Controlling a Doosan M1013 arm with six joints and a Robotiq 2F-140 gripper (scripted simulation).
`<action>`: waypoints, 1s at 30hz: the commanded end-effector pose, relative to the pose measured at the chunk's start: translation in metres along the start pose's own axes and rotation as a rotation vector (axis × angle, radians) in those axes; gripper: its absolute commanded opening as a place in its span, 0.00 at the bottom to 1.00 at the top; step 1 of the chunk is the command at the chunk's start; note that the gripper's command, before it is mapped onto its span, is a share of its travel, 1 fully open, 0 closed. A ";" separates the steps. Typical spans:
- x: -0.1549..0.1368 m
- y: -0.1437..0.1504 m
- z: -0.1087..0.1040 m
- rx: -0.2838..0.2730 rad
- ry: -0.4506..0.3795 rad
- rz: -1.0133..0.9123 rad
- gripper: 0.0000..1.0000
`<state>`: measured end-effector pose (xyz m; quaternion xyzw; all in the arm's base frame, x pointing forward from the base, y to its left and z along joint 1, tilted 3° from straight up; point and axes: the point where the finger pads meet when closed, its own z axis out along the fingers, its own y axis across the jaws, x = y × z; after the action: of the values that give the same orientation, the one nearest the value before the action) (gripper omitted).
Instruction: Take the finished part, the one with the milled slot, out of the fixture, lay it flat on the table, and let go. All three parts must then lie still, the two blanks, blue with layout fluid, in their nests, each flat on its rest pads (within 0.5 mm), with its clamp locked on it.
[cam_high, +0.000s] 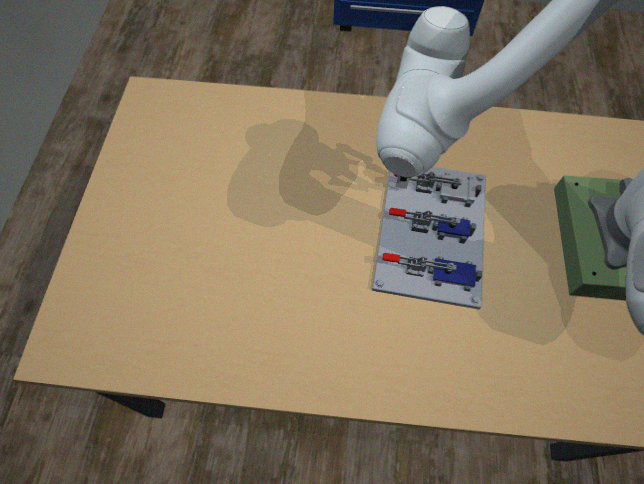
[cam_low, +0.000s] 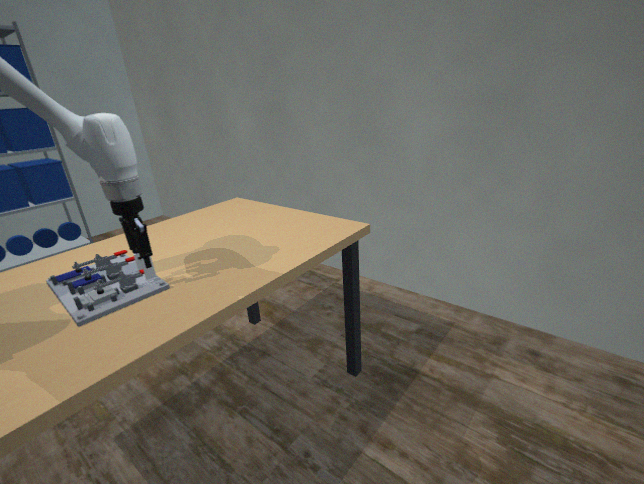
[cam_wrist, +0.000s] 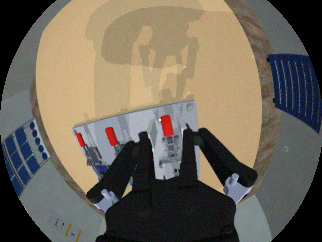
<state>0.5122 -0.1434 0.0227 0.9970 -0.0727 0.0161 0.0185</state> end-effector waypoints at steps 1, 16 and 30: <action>0.000 0.000 0.002 -0.003 0.001 0.003 0.28; 0.000 0.000 0.002 -0.003 0.001 0.003 0.28; 0.000 0.000 0.002 -0.002 0.001 0.003 0.11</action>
<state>0.5120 -0.1434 0.0226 0.9971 -0.0727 0.0159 0.0186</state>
